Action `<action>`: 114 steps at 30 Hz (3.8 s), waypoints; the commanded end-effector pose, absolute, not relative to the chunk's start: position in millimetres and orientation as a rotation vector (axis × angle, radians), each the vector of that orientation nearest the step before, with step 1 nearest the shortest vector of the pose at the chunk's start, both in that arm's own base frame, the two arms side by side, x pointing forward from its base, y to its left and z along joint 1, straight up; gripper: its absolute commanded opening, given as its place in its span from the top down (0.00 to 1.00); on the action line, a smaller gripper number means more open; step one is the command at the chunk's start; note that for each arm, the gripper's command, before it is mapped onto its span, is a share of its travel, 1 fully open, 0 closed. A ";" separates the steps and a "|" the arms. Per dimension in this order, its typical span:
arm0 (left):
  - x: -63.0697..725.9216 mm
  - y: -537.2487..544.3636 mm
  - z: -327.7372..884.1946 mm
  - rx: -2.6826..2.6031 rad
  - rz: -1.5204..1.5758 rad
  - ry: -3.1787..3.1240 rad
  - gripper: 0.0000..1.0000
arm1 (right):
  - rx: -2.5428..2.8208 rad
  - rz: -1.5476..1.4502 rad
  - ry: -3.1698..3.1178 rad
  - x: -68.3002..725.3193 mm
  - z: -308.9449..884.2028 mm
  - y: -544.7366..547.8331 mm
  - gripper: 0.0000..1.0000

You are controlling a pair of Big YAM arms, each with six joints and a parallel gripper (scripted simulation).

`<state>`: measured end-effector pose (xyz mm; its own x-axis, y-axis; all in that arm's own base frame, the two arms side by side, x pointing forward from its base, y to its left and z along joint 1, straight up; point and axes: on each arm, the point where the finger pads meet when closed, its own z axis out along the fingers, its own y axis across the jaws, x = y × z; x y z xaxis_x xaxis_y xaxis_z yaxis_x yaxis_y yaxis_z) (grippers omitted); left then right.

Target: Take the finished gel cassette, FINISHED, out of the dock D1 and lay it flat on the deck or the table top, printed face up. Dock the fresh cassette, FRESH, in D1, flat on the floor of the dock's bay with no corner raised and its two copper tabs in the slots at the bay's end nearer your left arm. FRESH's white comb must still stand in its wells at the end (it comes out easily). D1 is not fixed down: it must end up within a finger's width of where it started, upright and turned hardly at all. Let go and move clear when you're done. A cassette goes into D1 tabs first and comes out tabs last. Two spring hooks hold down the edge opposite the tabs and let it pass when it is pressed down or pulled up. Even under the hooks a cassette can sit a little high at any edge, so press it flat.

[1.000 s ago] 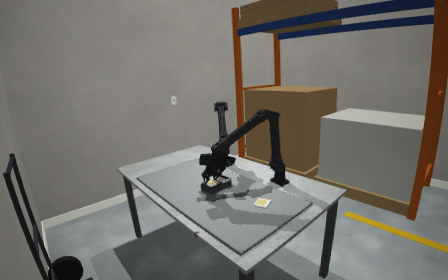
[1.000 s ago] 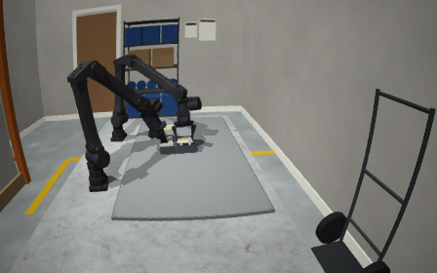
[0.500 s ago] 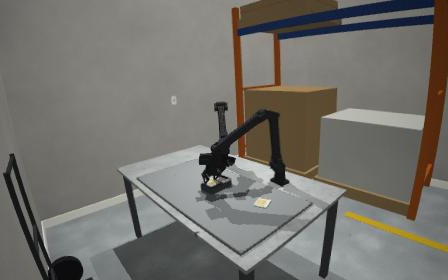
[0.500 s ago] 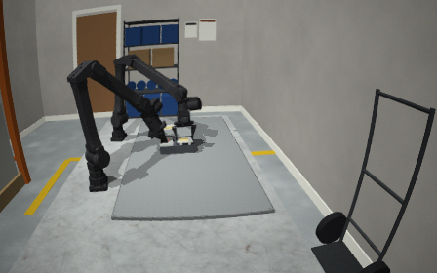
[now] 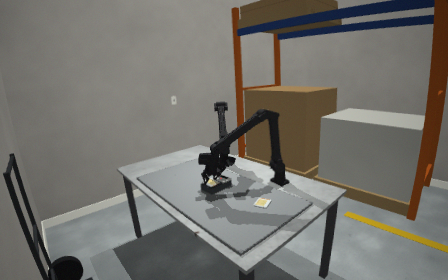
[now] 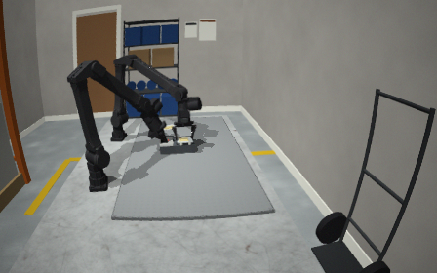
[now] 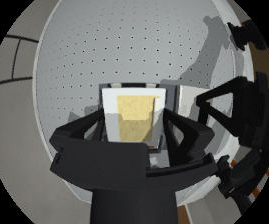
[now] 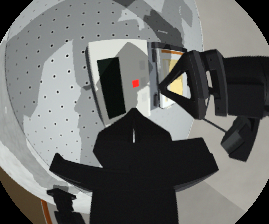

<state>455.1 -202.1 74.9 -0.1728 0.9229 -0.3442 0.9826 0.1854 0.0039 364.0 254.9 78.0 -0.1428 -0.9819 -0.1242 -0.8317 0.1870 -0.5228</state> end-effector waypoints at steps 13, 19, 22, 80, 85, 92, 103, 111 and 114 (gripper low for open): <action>466.8 -200.2 61.5 1.831 -0.293 2.253 1.00 | -1.829 -0.471 2.129 338.0 14.8 230.1 1.00; 466.9 -200.2 60.9 1.832 -0.293 2.252 1.00 | -1.829 -0.471 2.129 338.0 14.8 230.1 1.00; 466.9 -200.2 60.5 1.832 -0.293 2.252 1.00 | -1.829 -0.471 2.129 338.0 14.8 230.1 1.00; 468.1 -200.0 51.5 1.843 -0.290 2.242 1.00 | -1.829 -0.471 2.129 338.0 14.8 230.1 1.00; 468.1 -200.0 51.5 1.843 -0.290 2.242 1.00 | -1.829 -0.471 2.129 338.0 14.8 230.1 1.00; 468.2 -200.0 50.2 1.845 -0.290 2.240 1.00 | -1.829 -0.471 2.129 338.0 14.8 230.1 1.00; 468.4 -200.0 48.5 1.846 -0.289 2.239 1.00 | -1.829 -0.471 2.129 338.0 14.8 230.1 1.00; 468.4 -200.0 47.5 1.848 -0.289 2.238 1.00 | -1.829 -0.471 2.129 338.0 14.8 230.1 1.00; 468.5 -200.0 46.5 1.849 -0.289 2.237 1.00 | -1.829 -0.471 2.129 338.0 14.8 230.1 1.00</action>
<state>455.5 -202.3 74.4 -0.1741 0.9289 -0.3269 0.9826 0.1856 0.0039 364.0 254.8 78.0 -0.1428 -0.9819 -0.1242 -0.8317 0.1871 -0.5228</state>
